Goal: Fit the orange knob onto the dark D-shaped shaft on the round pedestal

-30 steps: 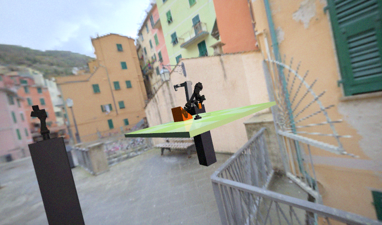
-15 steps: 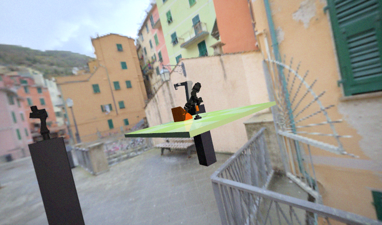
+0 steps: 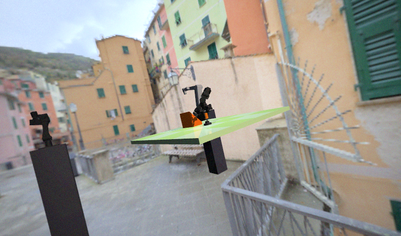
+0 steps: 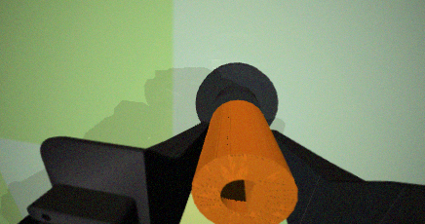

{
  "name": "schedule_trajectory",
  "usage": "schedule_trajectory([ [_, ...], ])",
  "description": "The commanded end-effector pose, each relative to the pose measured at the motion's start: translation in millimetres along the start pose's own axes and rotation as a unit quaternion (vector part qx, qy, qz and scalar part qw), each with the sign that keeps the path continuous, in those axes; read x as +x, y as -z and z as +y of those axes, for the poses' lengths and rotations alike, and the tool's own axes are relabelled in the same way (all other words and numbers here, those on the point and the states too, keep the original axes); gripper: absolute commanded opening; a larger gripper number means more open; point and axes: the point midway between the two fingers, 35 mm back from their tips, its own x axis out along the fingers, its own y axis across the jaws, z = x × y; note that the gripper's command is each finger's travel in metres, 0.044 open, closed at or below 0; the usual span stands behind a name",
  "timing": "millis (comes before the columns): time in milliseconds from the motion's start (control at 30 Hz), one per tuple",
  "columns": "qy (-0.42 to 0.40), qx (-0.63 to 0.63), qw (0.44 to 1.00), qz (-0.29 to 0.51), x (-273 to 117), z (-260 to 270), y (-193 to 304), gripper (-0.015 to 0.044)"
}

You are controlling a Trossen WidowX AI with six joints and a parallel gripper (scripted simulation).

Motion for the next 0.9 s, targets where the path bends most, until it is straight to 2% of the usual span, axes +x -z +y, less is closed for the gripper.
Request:
schedule_trajectory([
  [0, -0.003, 0.006, 1.000, -0.001, 9.0, -0.3, 2.1, 0.0000],
  [867, -0.002, 0.001, 1.000, -0.001, 8.4, -0.7, -2.9, 0.0000],
])
